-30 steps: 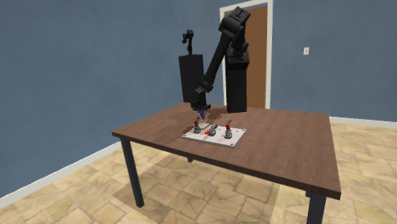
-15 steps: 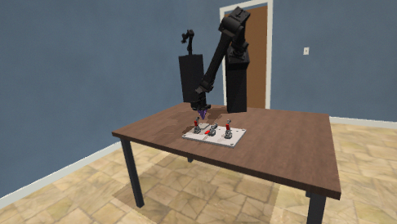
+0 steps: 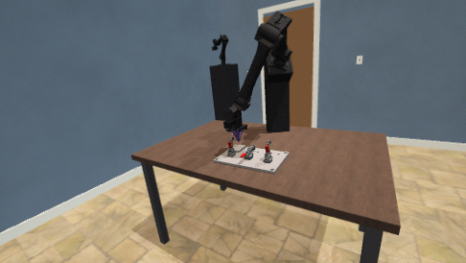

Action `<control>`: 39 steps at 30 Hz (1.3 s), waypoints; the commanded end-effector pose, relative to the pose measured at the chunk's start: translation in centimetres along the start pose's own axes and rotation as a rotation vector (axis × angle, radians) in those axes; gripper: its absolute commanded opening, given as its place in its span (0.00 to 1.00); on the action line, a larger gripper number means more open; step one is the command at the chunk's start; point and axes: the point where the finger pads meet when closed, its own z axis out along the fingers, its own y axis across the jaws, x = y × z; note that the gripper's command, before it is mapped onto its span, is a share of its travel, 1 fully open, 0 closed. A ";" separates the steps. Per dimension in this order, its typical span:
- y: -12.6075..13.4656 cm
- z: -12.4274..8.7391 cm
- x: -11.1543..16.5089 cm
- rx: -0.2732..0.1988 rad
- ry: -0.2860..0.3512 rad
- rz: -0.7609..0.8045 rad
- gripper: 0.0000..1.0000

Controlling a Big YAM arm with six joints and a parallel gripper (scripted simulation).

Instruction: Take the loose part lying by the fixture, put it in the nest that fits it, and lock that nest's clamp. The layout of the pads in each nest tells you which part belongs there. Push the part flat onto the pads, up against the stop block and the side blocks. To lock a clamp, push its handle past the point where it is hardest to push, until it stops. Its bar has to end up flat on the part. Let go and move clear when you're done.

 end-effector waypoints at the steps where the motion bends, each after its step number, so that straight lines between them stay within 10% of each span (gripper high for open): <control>1: 0.8 0.8 -0.9 -0.010 -0.019 -0.013 0.00; 39: 1.0 0.2 6.7 -0.007 -0.005 -0.002 0.00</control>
